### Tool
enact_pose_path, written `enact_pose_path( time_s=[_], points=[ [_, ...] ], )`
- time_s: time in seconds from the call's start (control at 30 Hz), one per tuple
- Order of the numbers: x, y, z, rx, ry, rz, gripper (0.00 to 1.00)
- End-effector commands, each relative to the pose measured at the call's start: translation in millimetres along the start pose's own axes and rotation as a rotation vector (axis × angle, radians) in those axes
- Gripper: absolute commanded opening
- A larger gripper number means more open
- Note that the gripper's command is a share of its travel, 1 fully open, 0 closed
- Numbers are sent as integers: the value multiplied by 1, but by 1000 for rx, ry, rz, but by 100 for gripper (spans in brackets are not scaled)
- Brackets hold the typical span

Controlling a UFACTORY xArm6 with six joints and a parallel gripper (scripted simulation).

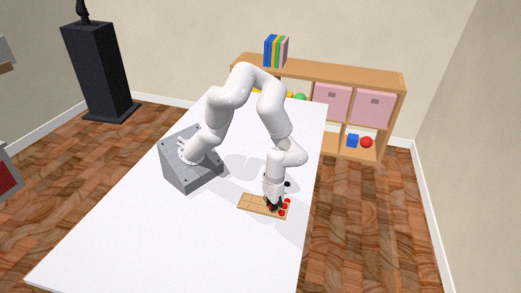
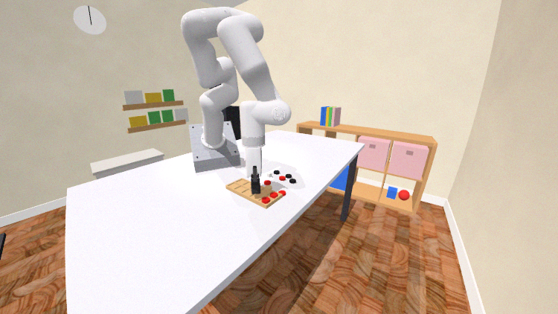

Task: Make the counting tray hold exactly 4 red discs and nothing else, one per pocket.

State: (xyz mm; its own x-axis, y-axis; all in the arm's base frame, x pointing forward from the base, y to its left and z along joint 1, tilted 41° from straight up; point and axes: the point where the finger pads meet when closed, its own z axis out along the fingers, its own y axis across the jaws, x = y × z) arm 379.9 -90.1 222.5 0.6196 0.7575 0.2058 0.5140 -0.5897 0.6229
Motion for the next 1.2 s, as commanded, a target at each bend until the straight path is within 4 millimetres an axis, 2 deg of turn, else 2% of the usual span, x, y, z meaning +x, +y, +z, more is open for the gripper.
enact_pose_path(
  time_s=[0.0, 0.5, 0.97, 1.0, 1.17],
  points=[
    [1, 0, 0, 0, 2, 3, 0],
    [1, 0, 14, 2, 2, 2, 0],
    [1, 0, 15, 2, 2, 2, 0],
    [1, 0, 15, 2, 2, 2, 47],
    [1, 0, 15, 2, 2, 2, 47]
  ],
)
